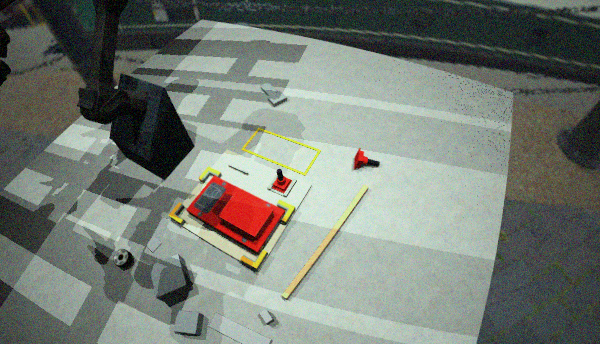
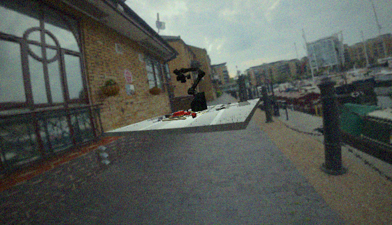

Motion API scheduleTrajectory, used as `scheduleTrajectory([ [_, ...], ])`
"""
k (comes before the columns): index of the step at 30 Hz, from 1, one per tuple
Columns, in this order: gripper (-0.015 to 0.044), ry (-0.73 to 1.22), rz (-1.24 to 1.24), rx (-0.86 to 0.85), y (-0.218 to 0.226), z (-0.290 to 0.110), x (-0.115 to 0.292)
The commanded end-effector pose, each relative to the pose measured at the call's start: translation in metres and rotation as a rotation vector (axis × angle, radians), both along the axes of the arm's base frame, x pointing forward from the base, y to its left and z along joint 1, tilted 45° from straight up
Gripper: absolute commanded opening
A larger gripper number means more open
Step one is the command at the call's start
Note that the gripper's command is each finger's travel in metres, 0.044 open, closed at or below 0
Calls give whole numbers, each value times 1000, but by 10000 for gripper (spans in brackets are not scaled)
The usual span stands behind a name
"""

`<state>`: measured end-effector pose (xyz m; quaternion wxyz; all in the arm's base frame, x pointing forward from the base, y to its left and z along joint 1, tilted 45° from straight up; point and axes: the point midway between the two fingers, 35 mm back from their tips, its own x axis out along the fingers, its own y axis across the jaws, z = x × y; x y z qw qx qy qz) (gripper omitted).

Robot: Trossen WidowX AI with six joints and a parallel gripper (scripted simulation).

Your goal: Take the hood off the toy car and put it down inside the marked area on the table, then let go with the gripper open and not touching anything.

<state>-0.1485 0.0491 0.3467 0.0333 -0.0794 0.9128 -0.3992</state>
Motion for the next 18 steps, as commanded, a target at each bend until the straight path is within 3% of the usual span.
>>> scheduleTrajectory([
  [1, 440, 0, 4, 0, -1, 0, 0],
  [9, 440, -39, 171, -17, -60, 11, 3],
  [18, 440, -179, 454, -112, -157, 13, 34],
])
